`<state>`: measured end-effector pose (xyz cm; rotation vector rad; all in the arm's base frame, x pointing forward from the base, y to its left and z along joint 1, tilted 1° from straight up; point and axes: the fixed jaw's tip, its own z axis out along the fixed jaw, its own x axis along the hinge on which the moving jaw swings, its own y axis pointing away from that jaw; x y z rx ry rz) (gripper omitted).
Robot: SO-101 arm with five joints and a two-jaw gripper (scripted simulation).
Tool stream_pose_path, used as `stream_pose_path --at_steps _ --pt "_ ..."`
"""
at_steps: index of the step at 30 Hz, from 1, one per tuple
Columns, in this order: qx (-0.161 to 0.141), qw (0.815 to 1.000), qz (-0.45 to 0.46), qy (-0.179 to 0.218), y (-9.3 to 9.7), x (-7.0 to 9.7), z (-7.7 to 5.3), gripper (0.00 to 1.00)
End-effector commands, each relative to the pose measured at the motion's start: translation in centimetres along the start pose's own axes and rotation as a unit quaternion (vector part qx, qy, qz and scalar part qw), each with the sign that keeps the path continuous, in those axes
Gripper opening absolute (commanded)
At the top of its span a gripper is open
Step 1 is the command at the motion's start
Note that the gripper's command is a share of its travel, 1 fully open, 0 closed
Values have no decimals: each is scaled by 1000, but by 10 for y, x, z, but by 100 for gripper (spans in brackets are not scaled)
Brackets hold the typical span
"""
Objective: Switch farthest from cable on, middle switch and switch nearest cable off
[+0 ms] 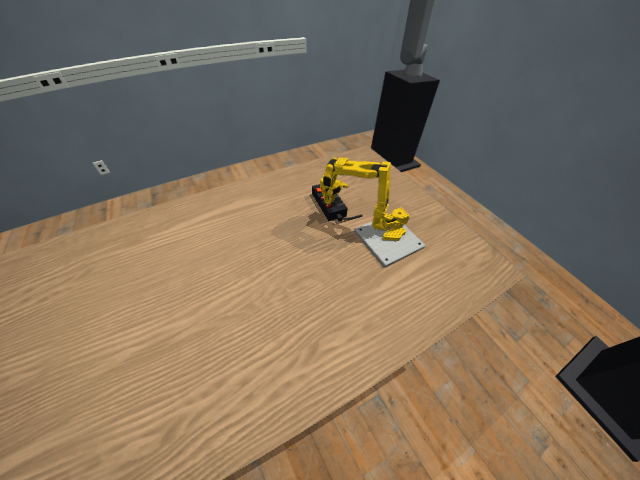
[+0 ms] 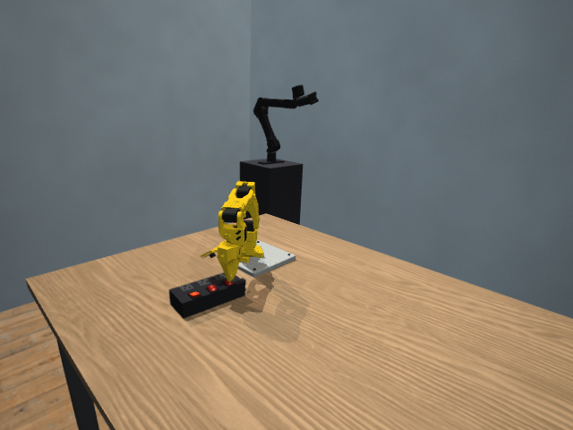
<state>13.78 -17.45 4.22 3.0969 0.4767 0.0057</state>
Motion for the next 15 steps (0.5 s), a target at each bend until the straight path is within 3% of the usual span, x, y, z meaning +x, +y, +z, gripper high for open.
stream_pose_path --at_steps 1,15 --pt "5 1000 -7 -2 0 2 -4 0" --pt "5 1000 -8 -2 0 2 -9 0"
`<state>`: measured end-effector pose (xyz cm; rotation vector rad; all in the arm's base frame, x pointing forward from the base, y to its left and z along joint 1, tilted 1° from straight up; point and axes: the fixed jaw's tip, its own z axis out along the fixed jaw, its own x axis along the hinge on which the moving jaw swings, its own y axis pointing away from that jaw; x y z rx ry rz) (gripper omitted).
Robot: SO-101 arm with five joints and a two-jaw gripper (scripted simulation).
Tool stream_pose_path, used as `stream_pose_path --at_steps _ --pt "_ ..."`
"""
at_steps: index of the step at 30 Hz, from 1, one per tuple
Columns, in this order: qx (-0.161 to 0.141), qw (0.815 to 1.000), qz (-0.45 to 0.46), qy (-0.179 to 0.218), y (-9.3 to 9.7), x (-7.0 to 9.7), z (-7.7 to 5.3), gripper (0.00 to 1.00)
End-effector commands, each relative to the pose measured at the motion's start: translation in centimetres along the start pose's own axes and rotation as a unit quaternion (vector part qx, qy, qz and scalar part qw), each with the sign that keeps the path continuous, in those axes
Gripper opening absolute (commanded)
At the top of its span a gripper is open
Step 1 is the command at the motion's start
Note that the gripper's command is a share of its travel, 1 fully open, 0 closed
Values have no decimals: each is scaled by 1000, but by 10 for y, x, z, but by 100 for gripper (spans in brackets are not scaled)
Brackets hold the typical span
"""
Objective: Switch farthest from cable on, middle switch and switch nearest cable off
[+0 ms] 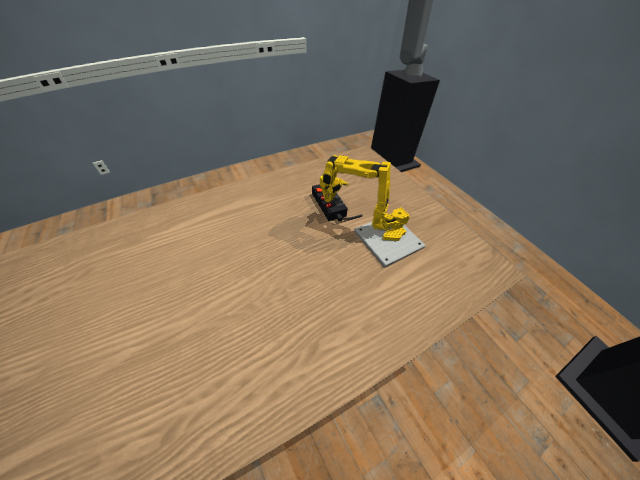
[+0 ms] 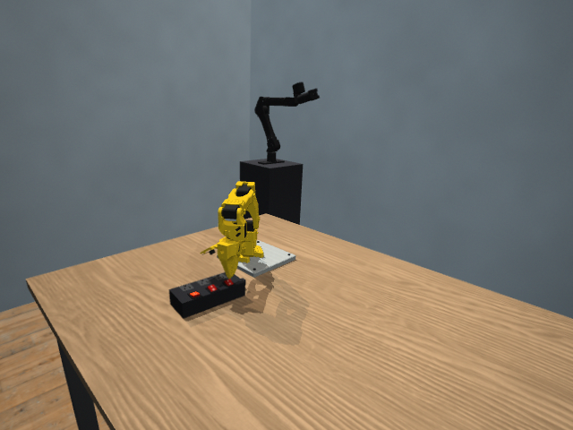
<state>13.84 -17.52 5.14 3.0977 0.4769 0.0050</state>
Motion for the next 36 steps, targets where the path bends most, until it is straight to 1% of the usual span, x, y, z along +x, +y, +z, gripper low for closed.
stream_pose_path --at_steps 1,19,36 --pt "5 1000 -7 -1 -1 2 1 0" --pt "5 1000 3 -1 -2 3 0 0" --pt "5 999 42 -2 -5 8 -1 0"
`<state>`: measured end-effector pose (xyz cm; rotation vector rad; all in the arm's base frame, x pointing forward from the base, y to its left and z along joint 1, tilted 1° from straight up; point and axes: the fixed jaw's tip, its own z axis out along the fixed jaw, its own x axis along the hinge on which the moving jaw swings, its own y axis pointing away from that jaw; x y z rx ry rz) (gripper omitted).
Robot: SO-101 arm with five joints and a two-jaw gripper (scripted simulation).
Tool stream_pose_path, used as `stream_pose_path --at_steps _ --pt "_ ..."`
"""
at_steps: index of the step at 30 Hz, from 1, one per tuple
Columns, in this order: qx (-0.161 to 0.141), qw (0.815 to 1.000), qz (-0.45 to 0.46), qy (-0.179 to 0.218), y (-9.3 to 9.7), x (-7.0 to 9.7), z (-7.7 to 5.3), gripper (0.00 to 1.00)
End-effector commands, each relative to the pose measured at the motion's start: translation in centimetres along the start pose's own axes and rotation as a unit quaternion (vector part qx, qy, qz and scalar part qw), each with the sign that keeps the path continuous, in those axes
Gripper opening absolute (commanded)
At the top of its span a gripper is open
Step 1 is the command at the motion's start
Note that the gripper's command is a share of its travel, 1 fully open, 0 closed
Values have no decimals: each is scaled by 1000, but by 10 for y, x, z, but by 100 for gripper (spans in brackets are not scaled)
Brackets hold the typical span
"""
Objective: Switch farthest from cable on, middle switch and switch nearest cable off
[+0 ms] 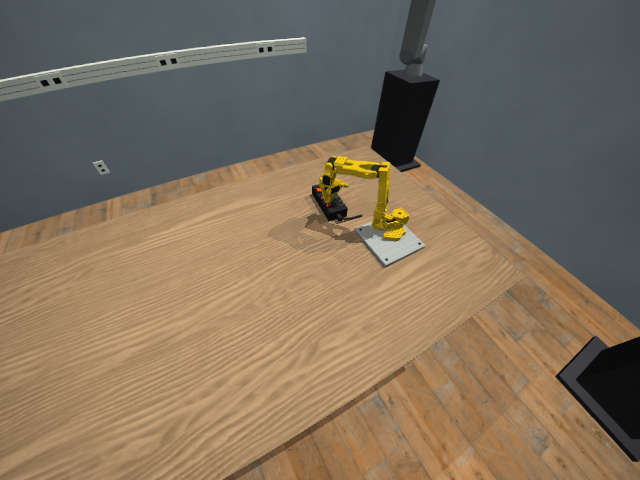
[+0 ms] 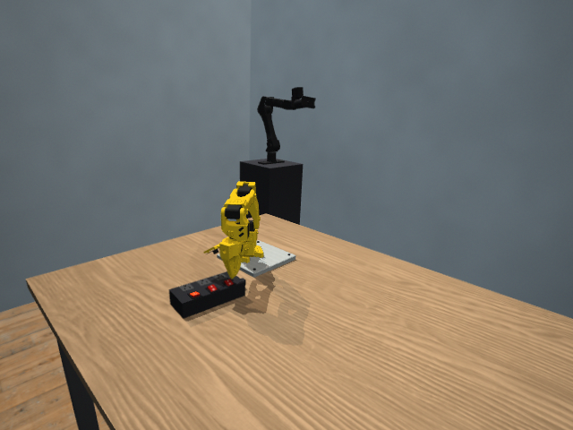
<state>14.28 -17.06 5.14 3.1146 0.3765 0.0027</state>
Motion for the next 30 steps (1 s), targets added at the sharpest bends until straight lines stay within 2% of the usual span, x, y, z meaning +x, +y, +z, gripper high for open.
stream_pose_path --at_steps 1,16,30 --pt "3 1000 13 -1 -2 3 -1 0" --pt "3 997 83 -1 -9 11 -2 0" --pt "3 984 176 -2 -19 22 -4 0"
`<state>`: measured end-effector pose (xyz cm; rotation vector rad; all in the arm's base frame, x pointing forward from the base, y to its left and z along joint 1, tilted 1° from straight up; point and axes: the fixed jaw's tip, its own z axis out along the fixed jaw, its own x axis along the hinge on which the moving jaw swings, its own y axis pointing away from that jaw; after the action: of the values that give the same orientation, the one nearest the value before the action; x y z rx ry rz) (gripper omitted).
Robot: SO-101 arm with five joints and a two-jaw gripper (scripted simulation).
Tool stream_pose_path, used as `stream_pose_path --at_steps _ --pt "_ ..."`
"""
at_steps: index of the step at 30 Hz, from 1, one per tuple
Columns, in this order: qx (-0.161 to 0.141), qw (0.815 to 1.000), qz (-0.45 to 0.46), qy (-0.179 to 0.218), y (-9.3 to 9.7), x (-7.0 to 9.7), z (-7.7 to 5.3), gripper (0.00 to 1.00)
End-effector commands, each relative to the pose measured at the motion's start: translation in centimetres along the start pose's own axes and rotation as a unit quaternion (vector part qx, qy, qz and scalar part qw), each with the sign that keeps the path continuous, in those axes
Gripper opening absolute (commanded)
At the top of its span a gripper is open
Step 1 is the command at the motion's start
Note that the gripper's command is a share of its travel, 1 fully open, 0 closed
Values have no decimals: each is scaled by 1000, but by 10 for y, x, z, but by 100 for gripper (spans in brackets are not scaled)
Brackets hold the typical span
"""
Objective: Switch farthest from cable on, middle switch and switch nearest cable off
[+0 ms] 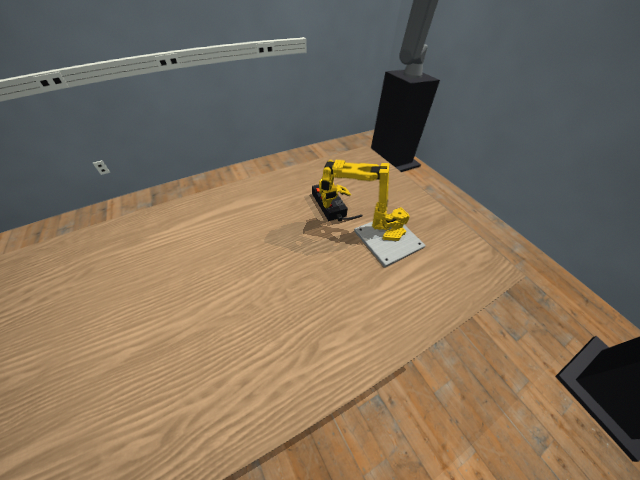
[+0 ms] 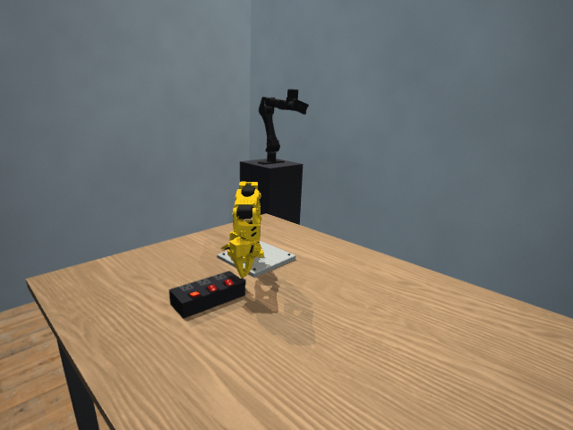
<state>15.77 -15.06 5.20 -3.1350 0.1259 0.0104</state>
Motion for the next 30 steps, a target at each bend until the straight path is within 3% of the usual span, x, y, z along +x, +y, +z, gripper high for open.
stream_pose_path --at_steps 1,17,30 --pt "-1 1000 25 3 -5 2 -4 0" --pt "-1 985 172 3 -26 11 -7 0" --pt "-1 943 332 4 -52 17 -10 0"
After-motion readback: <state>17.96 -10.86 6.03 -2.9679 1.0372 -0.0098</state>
